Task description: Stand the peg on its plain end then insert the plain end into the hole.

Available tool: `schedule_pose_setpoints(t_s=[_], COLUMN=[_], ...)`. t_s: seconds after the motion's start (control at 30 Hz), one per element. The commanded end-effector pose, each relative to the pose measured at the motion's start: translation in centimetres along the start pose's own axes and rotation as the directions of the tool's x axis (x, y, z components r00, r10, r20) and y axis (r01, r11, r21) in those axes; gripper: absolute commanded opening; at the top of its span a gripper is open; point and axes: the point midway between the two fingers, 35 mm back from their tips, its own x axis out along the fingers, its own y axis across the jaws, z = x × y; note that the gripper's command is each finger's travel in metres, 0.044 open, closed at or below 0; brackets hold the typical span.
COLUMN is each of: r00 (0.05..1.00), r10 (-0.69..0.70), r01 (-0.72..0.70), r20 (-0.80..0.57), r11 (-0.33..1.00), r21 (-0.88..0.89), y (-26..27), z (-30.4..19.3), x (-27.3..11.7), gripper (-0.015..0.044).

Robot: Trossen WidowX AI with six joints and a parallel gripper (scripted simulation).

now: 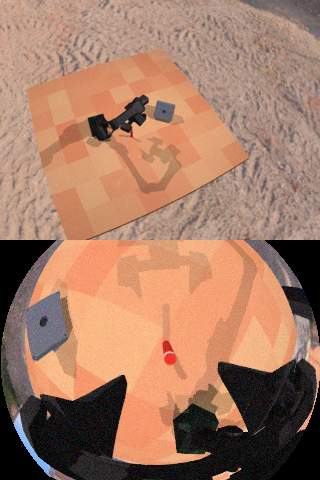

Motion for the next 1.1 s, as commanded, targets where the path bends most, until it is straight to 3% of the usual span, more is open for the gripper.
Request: schedule_pose_setpoints(t_s=[0.0,0.5,1.07], r00=[1.0,1.0,1.0], r10=[0.0,0.0,0.0], r01=[-0.001,-0.003,-0.004], r20=[0.005,0.005,0.006], r11=[0.994,0.882,0.601], r21=[0.107,0.471,0.799], y=[-0.01,-0.01,-0.01], z=[0.09,0.09,0.09], x=[0.08,0.33,0.6], gripper=[0.044,0.044,0.044])
